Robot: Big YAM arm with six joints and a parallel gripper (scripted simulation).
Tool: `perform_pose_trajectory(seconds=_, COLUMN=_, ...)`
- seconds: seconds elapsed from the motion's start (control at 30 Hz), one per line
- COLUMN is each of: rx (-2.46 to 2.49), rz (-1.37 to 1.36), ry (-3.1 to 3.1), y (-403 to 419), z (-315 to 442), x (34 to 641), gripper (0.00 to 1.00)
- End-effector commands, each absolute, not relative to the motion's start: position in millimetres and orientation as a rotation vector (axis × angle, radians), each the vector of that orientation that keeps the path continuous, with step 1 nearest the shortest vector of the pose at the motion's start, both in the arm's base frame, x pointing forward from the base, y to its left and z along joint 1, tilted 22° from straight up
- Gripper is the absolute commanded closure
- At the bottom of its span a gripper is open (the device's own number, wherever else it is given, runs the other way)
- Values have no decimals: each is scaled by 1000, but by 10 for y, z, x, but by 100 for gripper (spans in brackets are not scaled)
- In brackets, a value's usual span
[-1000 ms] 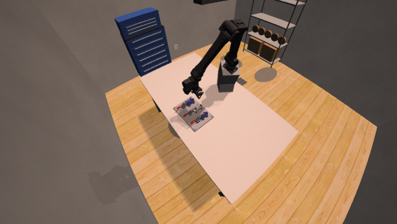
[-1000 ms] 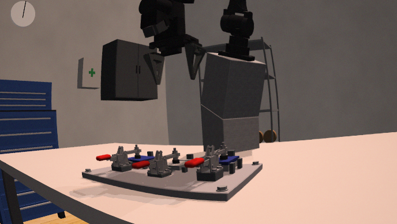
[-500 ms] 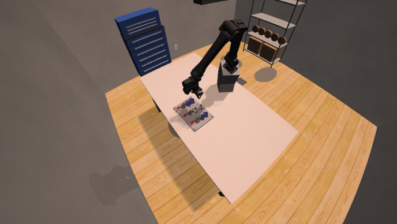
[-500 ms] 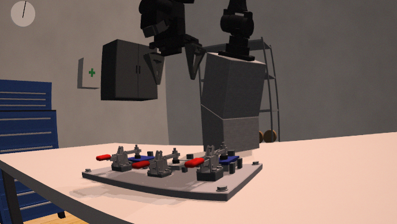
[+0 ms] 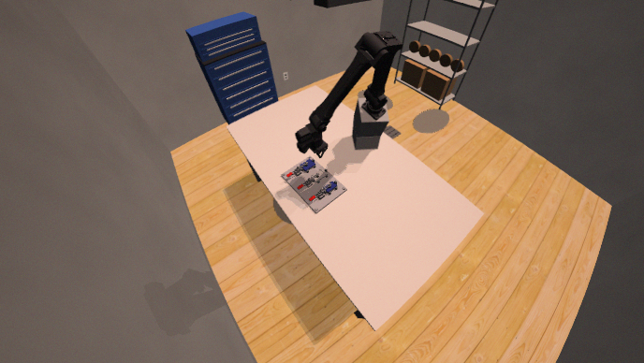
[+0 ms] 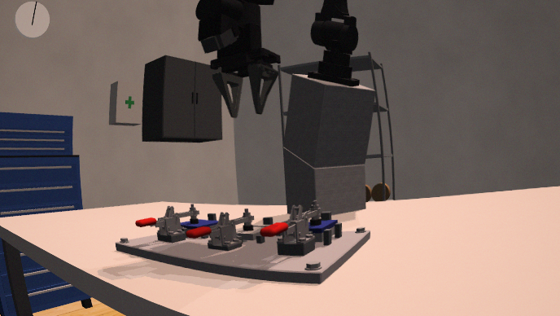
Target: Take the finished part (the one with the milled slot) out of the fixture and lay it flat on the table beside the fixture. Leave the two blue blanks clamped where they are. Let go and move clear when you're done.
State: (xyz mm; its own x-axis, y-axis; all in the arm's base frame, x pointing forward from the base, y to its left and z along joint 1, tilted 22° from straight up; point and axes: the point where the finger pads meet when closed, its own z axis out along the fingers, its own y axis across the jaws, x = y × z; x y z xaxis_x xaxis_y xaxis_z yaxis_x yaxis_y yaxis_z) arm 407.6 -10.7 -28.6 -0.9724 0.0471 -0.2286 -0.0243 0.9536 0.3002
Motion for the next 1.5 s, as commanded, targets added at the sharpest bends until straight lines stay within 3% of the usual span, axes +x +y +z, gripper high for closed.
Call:
perform_pose_trajectory(seconds=0.0, rx=-9, rz=436, ry=2849, y=-114, z=-214, x=4160, gripper=55)
perform_pose_trajectory(seconds=1.47, rx=-11, rz=431, ry=2835, y=-120, z=-152, x=4210, gripper=55)
